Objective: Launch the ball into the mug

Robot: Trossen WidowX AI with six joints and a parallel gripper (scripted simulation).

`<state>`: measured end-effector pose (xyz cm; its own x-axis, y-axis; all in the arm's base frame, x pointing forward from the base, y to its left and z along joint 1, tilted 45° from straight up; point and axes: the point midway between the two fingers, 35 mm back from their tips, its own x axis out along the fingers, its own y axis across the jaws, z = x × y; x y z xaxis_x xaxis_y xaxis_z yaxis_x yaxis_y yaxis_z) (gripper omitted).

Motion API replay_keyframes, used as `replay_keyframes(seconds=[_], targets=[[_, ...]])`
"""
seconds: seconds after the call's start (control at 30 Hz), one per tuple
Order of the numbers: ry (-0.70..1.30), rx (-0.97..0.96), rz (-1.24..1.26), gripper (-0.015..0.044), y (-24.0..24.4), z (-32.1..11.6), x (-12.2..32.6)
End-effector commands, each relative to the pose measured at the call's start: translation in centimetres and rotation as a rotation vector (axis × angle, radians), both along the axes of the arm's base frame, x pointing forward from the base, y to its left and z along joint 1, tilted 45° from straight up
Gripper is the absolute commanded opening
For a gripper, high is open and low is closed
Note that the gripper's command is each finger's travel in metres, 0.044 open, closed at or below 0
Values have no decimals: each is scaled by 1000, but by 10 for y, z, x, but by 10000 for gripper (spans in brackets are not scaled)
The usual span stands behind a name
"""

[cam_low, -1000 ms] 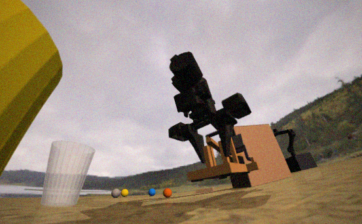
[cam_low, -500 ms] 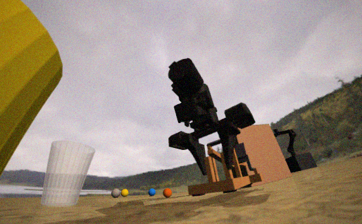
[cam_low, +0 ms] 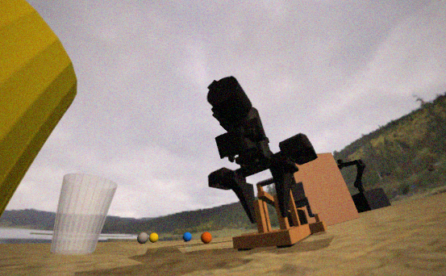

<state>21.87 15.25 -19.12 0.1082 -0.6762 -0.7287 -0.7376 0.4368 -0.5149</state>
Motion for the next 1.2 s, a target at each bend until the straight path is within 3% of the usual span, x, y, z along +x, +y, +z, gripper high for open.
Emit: replay_keyframes(seconds=[0.0,0.37,0.47,0.6,0.83,1.07,1.17], targets=[[-2,1,-2,79,1,0,0],[-2,1,-2,368,2,2,0],[0,5,0,440,31,28,-1],[2,6,0,440,68,71,-11],[-1,10,12,440,63,61,-8],[-17,42,18,440,104,108,-17],[-27,33,-9,361,81,99,-2]])
